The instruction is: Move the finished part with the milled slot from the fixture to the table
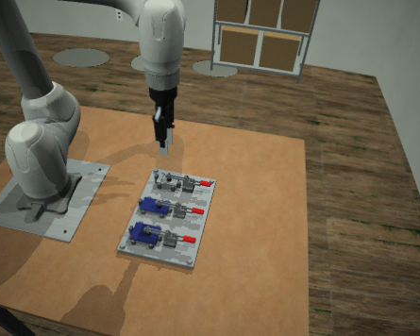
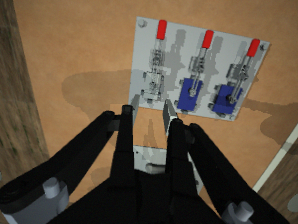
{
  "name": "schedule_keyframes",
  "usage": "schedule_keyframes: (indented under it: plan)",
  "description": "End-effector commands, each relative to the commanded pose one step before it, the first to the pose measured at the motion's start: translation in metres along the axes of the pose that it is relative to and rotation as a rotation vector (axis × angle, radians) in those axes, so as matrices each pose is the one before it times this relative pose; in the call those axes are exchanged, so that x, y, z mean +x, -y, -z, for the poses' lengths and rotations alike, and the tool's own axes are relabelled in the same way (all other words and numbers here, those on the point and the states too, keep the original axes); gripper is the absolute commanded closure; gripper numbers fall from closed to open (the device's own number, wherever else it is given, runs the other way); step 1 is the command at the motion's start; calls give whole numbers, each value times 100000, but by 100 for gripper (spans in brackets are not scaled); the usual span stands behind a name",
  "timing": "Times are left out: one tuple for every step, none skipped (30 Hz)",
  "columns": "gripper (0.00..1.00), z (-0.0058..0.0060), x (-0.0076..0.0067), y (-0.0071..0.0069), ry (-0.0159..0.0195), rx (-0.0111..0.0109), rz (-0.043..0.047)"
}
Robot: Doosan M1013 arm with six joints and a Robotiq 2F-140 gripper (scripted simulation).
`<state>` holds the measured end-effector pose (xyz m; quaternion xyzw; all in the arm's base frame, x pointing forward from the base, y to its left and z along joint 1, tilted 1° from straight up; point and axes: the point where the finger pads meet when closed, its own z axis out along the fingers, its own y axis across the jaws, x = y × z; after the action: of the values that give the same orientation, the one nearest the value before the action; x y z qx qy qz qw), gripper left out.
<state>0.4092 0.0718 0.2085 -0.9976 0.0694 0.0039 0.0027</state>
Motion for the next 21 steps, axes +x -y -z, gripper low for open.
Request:
schedule_keyframes:
  plan:
    - [72, 3, -3, 0, 5, 17, 2]
    - [72, 0, 0, 0, 0, 0, 0]
    - [72, 0, 0, 0, 0, 0, 0]
    - [72, 0, 0, 0, 0, 0, 0]
    - [72, 0, 0, 0, 0, 0, 0]
    - [72, 0, 0, 0, 0, 0, 0]
    - [72, 0, 0, 0, 0, 0, 0]
    - [72, 0, 0, 0, 0, 0, 0]
    - [72, 0, 0, 0, 0, 0, 0]
    - [72, -4, 0, 0, 0, 0, 0]
    - [72, -27, 0, 0, 0, 0, 0]
    - [72, 0, 0, 0, 0, 0, 0]
    - [72, 0, 0, 0, 0, 0, 0]
    - [72, -68, 0, 0, 0, 0, 0]
    - [72, -120, 0, 0, 0, 0, 0]
    - [72, -179, 0, 0, 0, 0, 0]
    - [72, -240, 0, 0, 0, 0, 0]
    - [72, -299, 0, 0, 0, 0, 0]
    - [72, -352, 0, 0, 0, 0, 0]
    - [72, -398, 0, 0, 0, 0, 0]
    - [72, -433, 0, 0, 0, 0, 0]
